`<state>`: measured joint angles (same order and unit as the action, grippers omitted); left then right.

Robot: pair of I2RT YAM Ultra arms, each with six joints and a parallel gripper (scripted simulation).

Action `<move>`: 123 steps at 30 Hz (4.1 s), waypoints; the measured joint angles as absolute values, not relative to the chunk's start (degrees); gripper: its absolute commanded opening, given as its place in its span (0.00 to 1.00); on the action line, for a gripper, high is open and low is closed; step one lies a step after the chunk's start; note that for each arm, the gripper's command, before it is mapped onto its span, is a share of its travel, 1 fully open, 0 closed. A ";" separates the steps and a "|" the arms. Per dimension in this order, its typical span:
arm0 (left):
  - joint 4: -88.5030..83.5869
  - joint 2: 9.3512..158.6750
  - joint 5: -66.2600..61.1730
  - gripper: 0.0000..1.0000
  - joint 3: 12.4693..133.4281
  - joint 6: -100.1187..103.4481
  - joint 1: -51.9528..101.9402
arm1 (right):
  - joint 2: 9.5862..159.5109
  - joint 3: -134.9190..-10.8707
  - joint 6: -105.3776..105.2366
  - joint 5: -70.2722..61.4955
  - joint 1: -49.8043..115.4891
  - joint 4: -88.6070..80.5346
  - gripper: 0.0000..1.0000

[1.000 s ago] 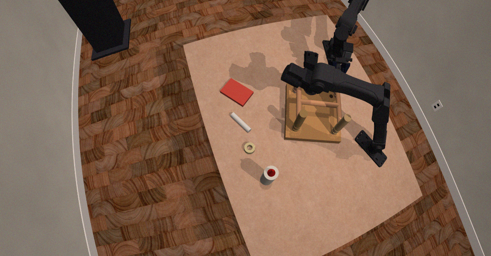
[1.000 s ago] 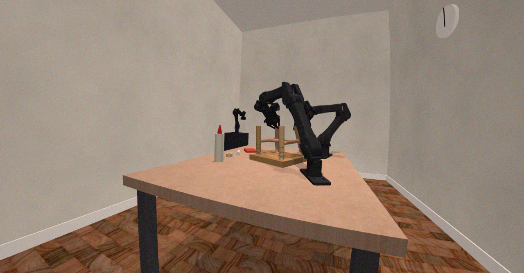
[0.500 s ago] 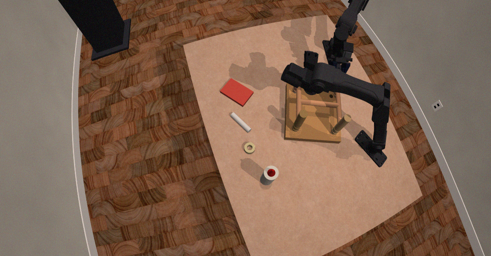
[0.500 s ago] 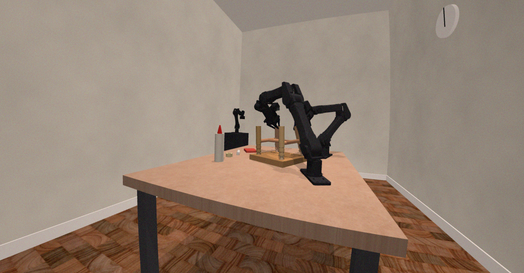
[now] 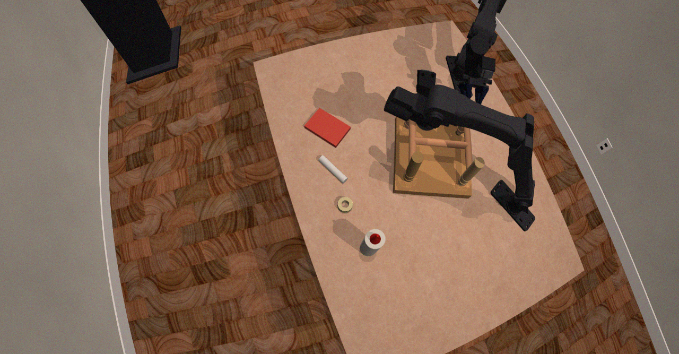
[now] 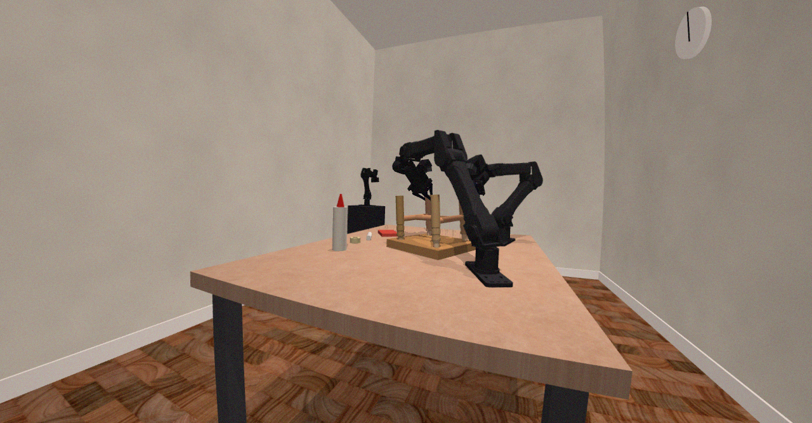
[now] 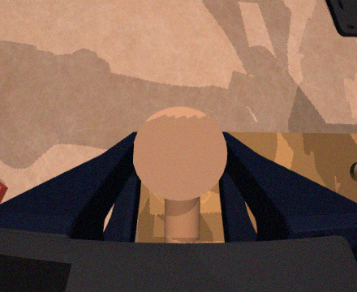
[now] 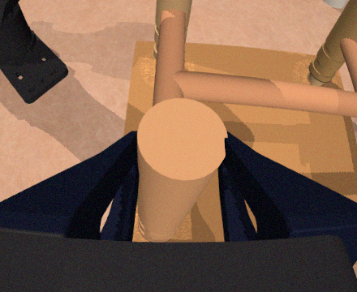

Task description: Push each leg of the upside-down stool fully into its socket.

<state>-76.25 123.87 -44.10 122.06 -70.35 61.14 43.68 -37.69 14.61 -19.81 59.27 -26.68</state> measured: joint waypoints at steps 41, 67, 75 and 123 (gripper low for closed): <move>-77.73 125.67 -44.07 0.28 124.40 -70.50 61.41 | 41.76 -41.54 17.02 -18.24 59.66 -32.60 0.69; -77.78 125.71 -43.46 0.69 124.40 -70.85 61.39 | 40.05 -47.29 18.50 -20.73 56.77 -37.98 0.69; -77.78 125.73 -43.40 0.69 124.40 -70.96 61.39 | 40.05 -47.29 18.50 -20.73 56.77 -37.98 0.69; -74.13 115.74 -35.75 0.00 123.83 -62.22 45.69 | 43.05 -49.17 15.07 -16.97 46.46 -31.48 0.00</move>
<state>-74.13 115.74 -35.75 123.83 -62.22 45.69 43.05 -49.17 15.07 -16.97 46.46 -31.48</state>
